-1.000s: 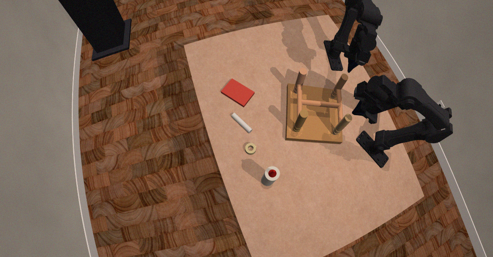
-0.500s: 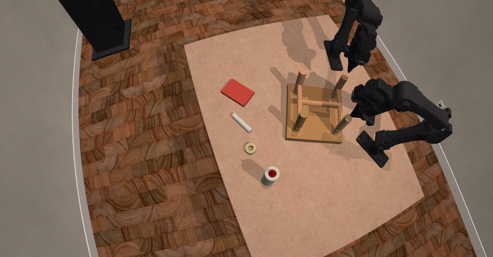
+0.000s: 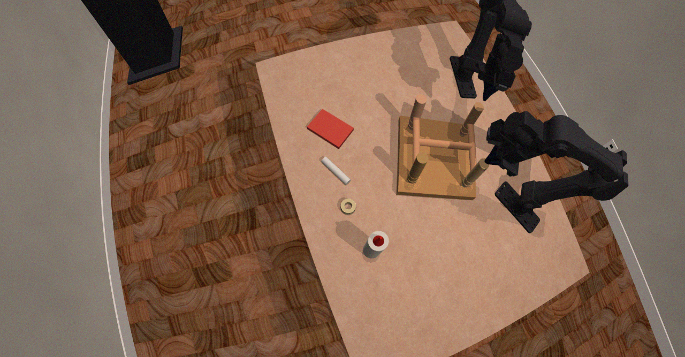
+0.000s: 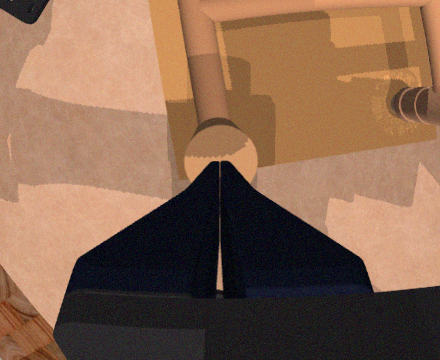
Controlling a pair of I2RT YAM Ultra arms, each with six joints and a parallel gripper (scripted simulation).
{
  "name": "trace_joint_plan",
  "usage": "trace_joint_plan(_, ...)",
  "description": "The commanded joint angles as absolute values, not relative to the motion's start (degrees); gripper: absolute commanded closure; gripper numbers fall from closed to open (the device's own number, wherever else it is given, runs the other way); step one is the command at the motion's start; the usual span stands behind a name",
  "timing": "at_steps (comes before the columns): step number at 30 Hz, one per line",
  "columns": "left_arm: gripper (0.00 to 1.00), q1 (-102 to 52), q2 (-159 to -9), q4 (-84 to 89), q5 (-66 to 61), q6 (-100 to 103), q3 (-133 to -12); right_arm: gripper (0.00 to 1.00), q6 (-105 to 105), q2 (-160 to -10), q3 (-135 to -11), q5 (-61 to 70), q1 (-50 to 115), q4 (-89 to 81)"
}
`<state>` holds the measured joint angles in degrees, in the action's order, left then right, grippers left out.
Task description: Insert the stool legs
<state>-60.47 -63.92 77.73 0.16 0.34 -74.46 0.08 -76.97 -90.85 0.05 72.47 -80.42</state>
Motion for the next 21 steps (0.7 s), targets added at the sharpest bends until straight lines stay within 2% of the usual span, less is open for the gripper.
trace_joint_plan(1, 1.0, -59.6, -62.3, 76.6, 0.0, 0.0, -73.7, 1.0, 0.3, -74.8, -88.9, 0.1, 72.0, -78.5)
trace_joint_plan(21, 1.0, -59.6, -62.2, 76.6, 0.0, 0.0, -73.7, 1.0, 0.5, -72.6, -81.1, 0.4, 72.0, -72.8)
